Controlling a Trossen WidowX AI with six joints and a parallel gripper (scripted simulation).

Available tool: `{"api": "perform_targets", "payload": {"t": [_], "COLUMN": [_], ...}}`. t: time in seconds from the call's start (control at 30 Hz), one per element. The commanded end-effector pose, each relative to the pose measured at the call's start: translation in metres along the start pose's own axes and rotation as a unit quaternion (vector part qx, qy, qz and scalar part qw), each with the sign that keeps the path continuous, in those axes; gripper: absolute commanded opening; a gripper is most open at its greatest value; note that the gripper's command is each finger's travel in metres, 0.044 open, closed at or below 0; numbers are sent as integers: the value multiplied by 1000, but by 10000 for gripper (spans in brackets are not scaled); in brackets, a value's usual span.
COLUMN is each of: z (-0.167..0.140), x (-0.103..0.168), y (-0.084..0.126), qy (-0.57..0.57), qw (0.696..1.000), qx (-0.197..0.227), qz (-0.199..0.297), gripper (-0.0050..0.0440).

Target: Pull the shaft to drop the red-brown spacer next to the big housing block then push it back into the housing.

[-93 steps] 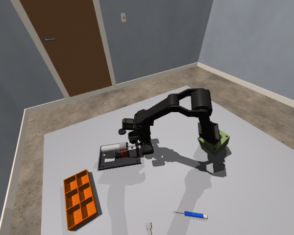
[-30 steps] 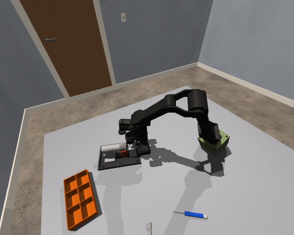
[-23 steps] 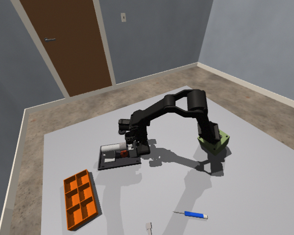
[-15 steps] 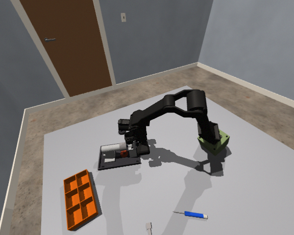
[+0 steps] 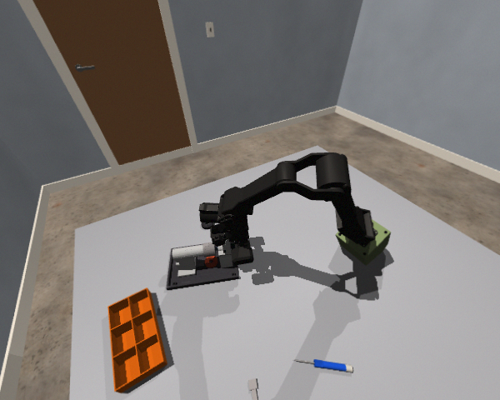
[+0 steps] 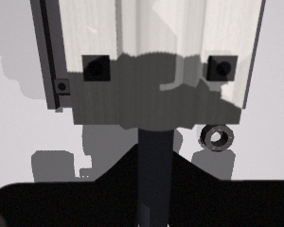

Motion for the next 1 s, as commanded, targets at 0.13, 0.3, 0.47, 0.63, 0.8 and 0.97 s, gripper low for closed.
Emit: {"api": "perform_targets", "payload": {"t": [0.13, 0.3, 0.47, 0.63, 0.8, 0.97], "z": [1, 1, 1, 1, 1, 1], "x": [-9, -11, -12, -13, -14, -16], "y": [7, 7, 7, 8, 7, 7], "qy": [4, 4, 4, 4, 4, 4], "qw": [1000, 1000, 1000, 1000, 1000, 1000], "qx": [4, 4, 4, 4, 4, 4], "qz": [-15, -15, -15, -16, -15, -15], "gripper": [-50, -50, -50, -50, -50, -50]}}
Point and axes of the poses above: the point midway between the two fingers, 35 mm back from their tips, its own y axis back along the fingers, its own z axis across the jaws, x = y × z, the point moved 7 cm from there along y, back along the fingers, and after that the axes turned 1 degree about y, right-handed, at the moved point
